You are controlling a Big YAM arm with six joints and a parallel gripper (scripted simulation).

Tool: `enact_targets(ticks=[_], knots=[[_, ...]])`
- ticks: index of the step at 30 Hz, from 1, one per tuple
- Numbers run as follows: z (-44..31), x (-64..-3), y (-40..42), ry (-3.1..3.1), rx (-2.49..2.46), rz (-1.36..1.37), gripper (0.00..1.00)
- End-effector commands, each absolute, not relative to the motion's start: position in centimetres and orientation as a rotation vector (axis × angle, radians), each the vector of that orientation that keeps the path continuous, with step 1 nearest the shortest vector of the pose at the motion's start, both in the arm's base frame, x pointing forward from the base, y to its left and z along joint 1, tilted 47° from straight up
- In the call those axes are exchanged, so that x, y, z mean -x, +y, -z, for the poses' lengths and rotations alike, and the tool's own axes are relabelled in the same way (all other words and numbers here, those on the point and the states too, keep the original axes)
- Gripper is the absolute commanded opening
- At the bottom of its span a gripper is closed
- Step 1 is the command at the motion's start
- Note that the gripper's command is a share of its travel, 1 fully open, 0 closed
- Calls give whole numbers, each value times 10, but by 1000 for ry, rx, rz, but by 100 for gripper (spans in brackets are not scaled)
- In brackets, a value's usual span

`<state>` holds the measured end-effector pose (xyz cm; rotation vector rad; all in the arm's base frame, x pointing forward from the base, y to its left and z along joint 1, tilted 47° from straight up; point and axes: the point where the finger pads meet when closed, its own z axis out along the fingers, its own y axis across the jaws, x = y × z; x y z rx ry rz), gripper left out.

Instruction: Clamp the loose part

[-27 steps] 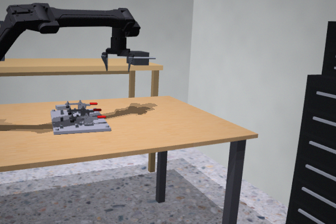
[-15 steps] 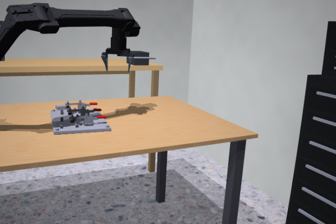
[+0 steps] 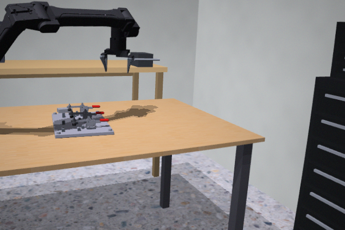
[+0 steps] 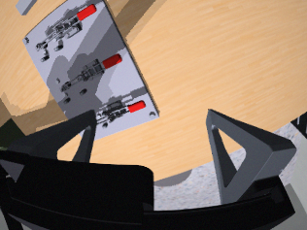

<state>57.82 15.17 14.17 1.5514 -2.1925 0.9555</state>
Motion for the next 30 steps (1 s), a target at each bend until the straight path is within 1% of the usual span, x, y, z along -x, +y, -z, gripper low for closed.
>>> enact_targets(ticks=[1, 9, 10, 12, 13, 17, 18, 20, 21, 24, 25, 30], knots=[[-125, -561, 184, -2346, -1431, -1019, 100], [-109, -537, 197, -2494, -1255, -1068, 100], [-97, -527, 202, -2539, -1185, -1079, 100], [-90, -529, 197, -2526, -1175, -1078, 100], [-83, -517, 206, -2578, -1112, -1091, 100], [-73, -506, 209, -2623, -1035, -1111, 100], [-67, -495, 213, -2677, -952, -1122, 100], [-71, -500, 216, -2693, -951, -1127, 100], [-61, -484, 216, -2727, -869, -1139, 100], [-63, -485, 216, -2731, -868, -1142, 100], [-49, -473, 218, -2760, -787, -1157, 100], [-34, -451, 222, -2833, -622, -1190, 100]])
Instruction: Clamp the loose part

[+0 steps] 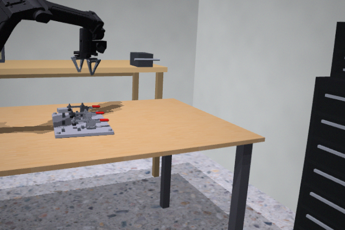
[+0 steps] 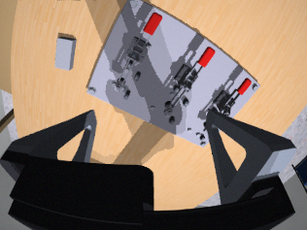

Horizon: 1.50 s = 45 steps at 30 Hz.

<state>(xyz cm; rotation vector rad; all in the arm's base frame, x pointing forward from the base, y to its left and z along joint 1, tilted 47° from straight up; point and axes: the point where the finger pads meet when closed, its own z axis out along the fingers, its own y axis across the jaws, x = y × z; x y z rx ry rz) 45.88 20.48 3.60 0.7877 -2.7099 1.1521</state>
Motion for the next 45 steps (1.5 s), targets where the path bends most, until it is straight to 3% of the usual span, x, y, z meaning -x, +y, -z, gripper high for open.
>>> enact_targets(ticks=[1, 19, 23, 41, 42, 45], knots=[[-33, -451, 221, -2831, -623, -1192, 100], [7, -383, 221, -3004, -96, -1283, 100], [-6, -406, 223, -3057, -3, -1243, 100], [-2, -398, 229, -3050, -49, -1251, 100], [-2, -398, 229, -3050, -49, -1251, 0], [-2, -398, 229, -3050, -49, -1251, 0]])
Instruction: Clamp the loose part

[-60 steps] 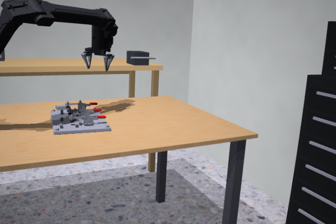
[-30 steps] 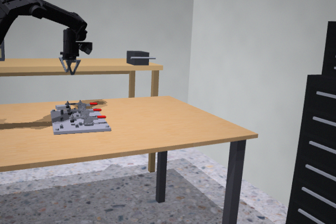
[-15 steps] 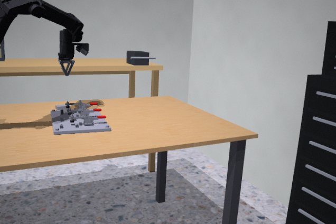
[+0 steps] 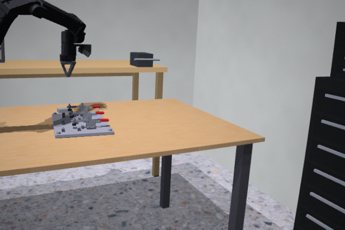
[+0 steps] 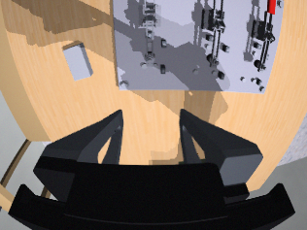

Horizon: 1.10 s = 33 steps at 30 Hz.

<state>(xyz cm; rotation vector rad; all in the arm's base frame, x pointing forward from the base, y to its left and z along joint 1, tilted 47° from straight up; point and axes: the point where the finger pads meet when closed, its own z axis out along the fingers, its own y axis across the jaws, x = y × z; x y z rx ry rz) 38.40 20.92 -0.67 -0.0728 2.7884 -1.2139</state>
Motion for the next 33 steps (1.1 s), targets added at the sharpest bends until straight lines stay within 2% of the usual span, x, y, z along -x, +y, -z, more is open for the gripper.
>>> enact_targets(ticks=[1, 30, 31, 33], knots=[[-2, -398, 229, 2763, 44, 1133, 0], [-2, -398, 229, 2763, 44, 1133, 0], [-2, -398, 229, 2763, 44, 1133, 92], [-2, -398, 229, 2763, 45, 1133, 92]])
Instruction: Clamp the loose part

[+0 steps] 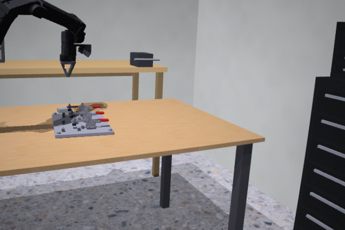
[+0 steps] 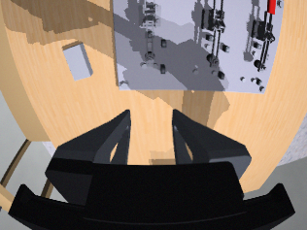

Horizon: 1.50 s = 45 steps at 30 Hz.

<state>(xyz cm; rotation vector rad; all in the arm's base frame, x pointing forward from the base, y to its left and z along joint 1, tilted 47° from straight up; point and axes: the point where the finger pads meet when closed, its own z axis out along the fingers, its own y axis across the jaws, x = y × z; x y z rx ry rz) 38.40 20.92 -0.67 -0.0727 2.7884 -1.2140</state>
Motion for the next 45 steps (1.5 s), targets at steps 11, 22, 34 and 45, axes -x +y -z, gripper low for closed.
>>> enact_targets(ticks=[11, 22, 34, 45], knots=[[-2, -398, 229, 2763, 45, 1133, 92], [-2, -398, 229, 2763, 45, 1133, 92], [-2, -398, 229, 2763, 45, 1133, 45], [-2, -398, 229, 2763, 45, 1133, 45]])
